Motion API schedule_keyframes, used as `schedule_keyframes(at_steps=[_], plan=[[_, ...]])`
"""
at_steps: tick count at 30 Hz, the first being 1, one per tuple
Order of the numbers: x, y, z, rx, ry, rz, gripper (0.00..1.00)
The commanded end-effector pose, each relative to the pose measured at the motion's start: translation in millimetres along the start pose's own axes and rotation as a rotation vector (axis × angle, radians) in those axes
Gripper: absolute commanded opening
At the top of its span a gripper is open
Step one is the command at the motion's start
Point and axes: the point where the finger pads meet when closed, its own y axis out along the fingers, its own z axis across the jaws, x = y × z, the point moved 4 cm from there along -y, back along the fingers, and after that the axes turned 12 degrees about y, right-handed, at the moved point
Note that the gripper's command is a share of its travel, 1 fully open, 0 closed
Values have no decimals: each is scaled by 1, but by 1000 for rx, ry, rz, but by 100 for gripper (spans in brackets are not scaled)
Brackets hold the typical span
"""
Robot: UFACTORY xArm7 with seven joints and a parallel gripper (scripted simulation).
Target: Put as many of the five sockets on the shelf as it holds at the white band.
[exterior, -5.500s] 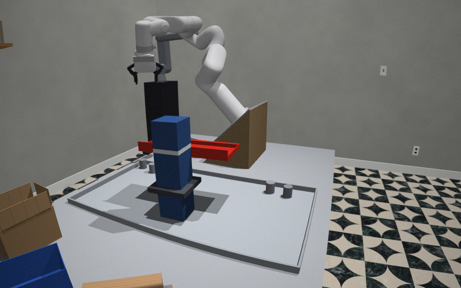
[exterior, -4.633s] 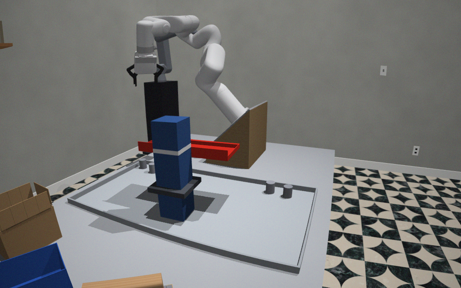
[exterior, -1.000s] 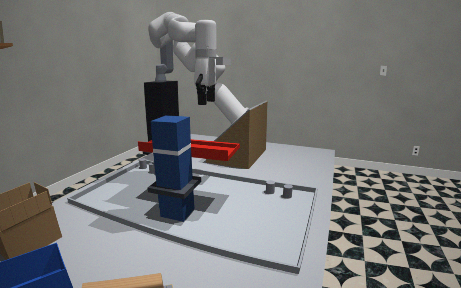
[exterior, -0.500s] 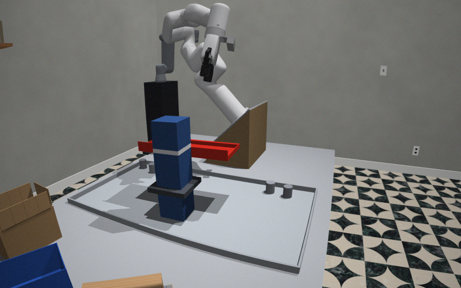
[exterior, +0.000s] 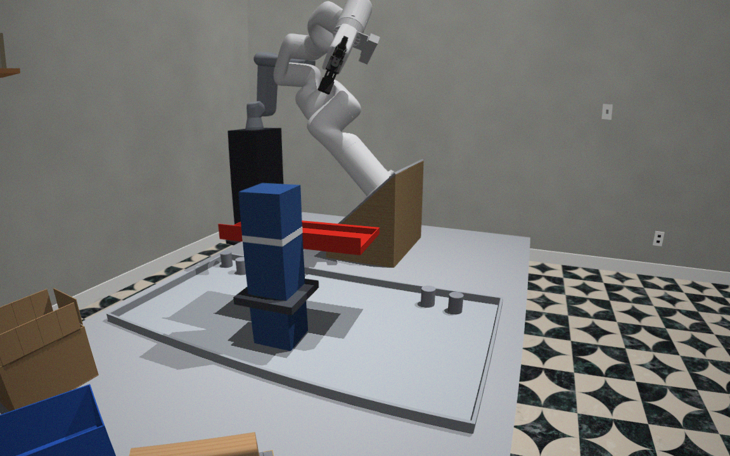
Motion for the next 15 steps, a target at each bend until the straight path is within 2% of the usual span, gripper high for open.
schedule_keyframes(at_steps=[1,3,15], plan=[[11,-40,-12,149,-79,9,100],[13,-51,-17,192,-104,3,100],[14,-53,-18,199,-108,2,100]])
